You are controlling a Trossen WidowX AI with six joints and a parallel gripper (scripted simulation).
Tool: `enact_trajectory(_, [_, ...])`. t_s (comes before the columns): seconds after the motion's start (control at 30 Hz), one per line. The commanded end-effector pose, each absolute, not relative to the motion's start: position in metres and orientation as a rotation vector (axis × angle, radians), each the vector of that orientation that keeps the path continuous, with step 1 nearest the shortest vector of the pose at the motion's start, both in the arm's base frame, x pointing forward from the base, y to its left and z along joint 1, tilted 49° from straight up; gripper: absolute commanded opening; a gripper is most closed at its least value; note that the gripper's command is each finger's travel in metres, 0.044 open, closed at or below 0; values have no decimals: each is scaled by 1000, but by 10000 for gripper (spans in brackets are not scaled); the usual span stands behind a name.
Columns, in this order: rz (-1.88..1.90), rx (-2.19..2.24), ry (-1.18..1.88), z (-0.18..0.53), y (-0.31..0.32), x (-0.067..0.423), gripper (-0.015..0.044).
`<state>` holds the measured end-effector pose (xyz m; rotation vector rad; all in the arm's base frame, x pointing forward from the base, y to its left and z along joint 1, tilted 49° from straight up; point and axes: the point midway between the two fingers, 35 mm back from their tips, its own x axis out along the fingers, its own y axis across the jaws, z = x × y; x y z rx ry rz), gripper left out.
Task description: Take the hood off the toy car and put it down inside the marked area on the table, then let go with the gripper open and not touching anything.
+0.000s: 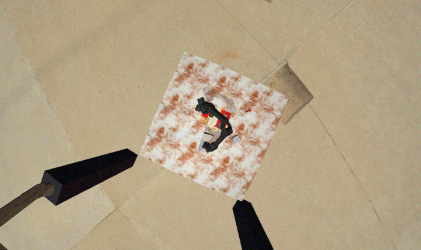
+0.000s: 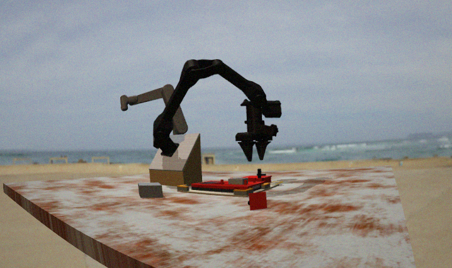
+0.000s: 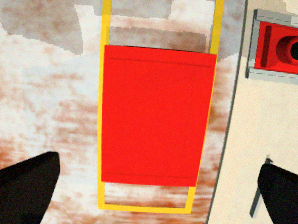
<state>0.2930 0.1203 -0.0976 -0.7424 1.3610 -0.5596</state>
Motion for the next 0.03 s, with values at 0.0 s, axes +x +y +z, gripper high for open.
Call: enact_trajectory(0.0, [-560,-737,1364,-98,121,292,440])
